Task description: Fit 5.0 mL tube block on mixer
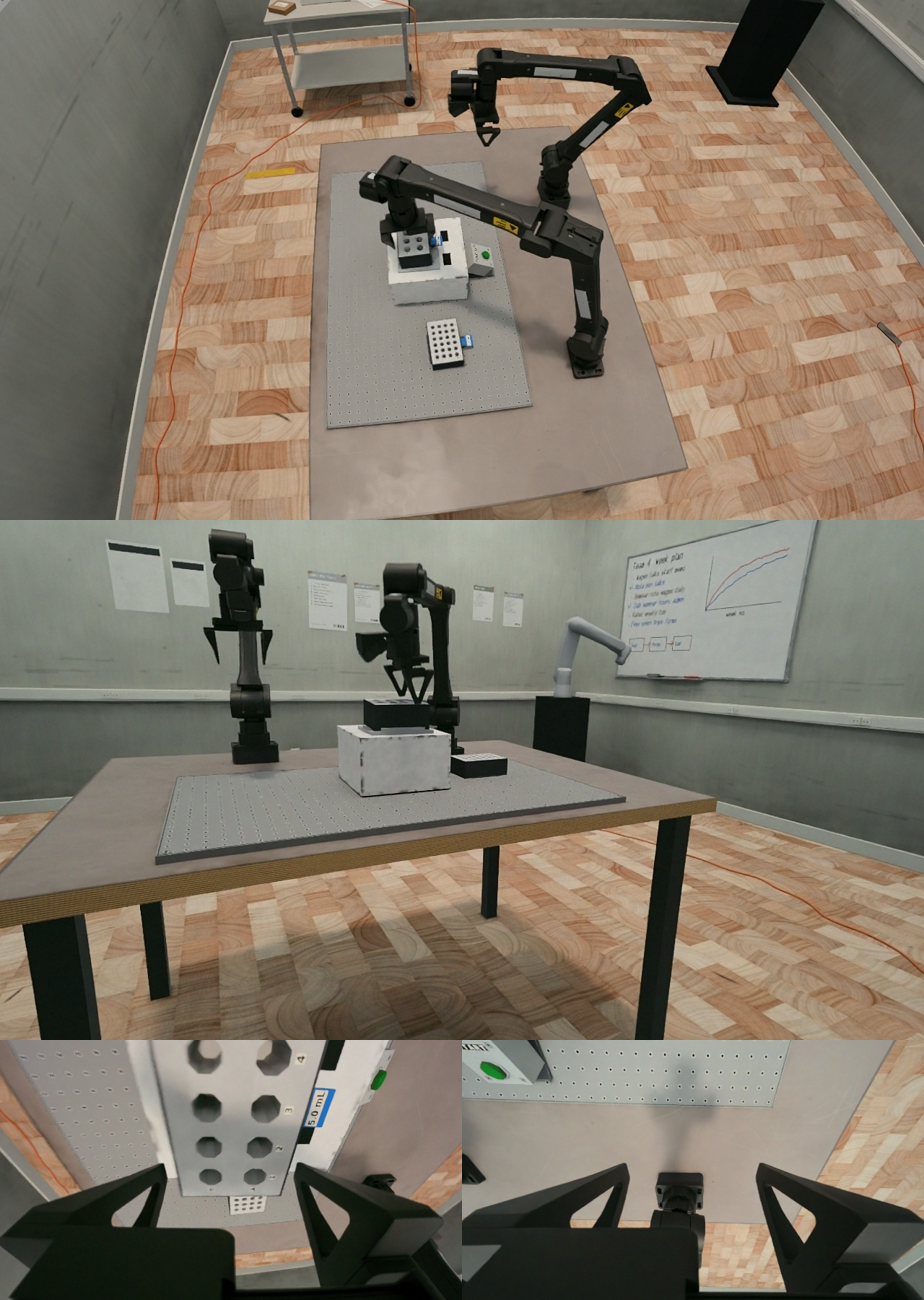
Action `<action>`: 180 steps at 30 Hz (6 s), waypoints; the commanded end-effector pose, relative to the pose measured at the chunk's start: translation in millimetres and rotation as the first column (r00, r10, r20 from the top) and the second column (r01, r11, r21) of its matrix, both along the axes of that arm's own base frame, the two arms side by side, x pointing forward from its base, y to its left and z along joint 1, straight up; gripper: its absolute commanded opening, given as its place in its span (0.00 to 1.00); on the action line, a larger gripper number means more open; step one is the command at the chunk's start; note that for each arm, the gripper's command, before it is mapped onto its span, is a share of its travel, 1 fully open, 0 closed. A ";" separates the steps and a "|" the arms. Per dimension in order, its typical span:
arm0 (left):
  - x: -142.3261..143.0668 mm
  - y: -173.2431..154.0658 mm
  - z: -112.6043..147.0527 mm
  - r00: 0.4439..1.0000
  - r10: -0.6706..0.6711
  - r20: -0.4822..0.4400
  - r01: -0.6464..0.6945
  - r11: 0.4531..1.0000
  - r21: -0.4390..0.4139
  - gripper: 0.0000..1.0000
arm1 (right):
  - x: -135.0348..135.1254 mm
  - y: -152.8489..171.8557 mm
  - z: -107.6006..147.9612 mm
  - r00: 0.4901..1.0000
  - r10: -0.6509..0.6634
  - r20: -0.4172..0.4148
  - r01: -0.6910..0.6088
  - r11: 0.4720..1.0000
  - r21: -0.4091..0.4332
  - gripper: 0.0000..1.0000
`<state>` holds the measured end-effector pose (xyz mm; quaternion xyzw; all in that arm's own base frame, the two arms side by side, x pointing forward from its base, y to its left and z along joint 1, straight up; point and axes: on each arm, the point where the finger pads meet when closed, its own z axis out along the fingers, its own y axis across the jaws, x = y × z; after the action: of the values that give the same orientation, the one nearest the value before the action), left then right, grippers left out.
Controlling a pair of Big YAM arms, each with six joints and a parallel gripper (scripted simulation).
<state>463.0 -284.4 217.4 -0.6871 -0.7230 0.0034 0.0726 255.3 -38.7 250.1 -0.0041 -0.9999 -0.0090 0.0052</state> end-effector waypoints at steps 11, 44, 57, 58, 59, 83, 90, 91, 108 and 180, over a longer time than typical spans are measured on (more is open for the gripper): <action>13.8 2.7 16.8 0.999 0.008 0.032 -0.008 1.000 -0.019 1.00 | 11.3 -4.3 19.2 0.998 -0.013 0.063 0.014 1.000 -0.008 1.00; 9.9 -11.1 20.3 0.999 -0.012 0.042 0.013 1.000 -0.025 1.00 | 3.2 -2.6 5.7 1.000 -0.013 0.027 0.013 1.000 -0.001 1.00; 11.1 -11.4 21.4 0.999 -0.010 0.045 0.011 1.000 -0.027 1.00 | 2.9 -2.4 5.7 1.000 -0.013 0.026 0.013 1.000 -0.001 1.00; 11.2 -11.4 21.4 0.999 -0.010 0.045 0.011 1.000 -0.027 1.00 | 3.8 -2.5 7.2 0.999 -0.013 0.030 0.013 1.000 -0.001 1.00; 11.2 -11.4 21.3 0.999 -0.009 0.045 0.011 1.000 -0.027 1.00 | 4.7 -2.7 8.8 0.999 -0.013 0.034 0.013 1.000 -0.002 1.00; 12.3 -11.3 21.0 0.999 -0.005 0.045 0.006 1.000 -0.028 1.00 | 13.3 -3.9 24.9 0.997 -0.012 0.073 0.012 1.000 -0.007 1.00; 12.5 -11.2 20.9 0.999 -0.004 0.045 0.005 1.000 -0.028 1.00 | 9.6 -3.2 18.1 0.998 -0.012 0.056 0.012 1.000 -0.004 1.00; 12.6 -11.2 20.9 0.999 -0.004 0.045 0.005 1.000 -0.028 1.00 | 8.7 -3.0 16.6 0.999 -0.012 0.052 0.012 1.000 -0.004 1.00; 13.3 -11.1 20.5 0.999 -0.001 0.045 0.002 1.000 -0.028 1.00 | 0.3 -1.6 2.7 1.000 -0.011 0.015 0.011 1.000 0.002 1.00; 0.0 0.4 45.7 1.000 -0.013 0.011 0.013 1.000 -0.008 1.00 | 9.7 -3.1 20.7 0.998 -0.009 0.057 0.010 1.000 -0.007 1.00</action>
<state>462.9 -282.8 249.8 -0.6897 -0.7230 -0.0032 0.0396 255.2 -38.7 250.1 -0.0041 -0.9999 -0.0090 0.0051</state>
